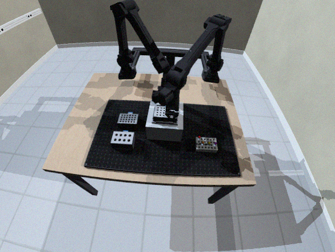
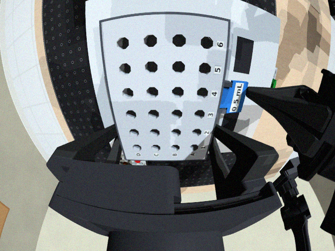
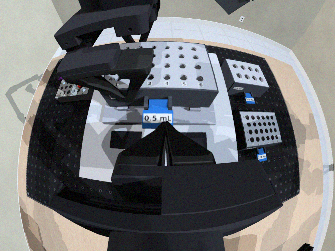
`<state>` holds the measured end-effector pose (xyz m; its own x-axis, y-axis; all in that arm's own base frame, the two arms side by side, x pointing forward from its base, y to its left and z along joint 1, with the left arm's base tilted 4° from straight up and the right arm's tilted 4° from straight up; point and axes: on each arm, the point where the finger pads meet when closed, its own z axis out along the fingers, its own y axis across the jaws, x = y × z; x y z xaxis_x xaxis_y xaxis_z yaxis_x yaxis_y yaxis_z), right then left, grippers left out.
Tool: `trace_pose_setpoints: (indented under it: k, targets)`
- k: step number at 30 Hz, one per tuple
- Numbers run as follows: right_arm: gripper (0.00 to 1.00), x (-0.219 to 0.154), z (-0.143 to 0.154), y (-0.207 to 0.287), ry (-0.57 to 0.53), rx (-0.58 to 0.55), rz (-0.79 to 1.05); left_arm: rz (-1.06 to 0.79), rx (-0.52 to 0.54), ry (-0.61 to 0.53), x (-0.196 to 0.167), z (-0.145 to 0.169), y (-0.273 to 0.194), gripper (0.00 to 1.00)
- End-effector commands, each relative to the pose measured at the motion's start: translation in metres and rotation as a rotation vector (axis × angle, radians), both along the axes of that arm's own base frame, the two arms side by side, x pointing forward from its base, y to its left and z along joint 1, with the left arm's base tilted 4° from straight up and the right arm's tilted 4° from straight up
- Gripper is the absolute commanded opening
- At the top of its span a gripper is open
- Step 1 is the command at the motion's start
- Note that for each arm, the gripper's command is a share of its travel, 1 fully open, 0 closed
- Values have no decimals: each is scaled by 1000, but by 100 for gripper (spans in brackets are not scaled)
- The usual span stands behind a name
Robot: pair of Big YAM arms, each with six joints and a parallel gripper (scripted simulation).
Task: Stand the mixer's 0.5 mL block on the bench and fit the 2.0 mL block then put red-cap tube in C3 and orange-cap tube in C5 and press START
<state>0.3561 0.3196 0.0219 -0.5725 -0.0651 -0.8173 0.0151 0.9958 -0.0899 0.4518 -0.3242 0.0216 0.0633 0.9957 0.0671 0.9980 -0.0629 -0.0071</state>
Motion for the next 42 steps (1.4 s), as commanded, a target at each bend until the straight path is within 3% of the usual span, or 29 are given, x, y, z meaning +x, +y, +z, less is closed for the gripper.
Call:
trace_pose_setpoints:
  k: [1,10,20,36,42]
  targets:
    - [0,33,18,9,-46,45,-41,8,-5,5,14,-2,-1,0]
    - [0,38,17,10,-42,48,-43,3,-5,5,16,-1,0,0]
    - [0,46,36,10,-73,90,-74,3,-5,5,16,-1,0,0]
    - [0,52,26,6,-58,56,-79,3,-4,4,16,0,0,0]
    - [0,31,20,14,-37,47,-31,4,-4,4,16,0,0,0]
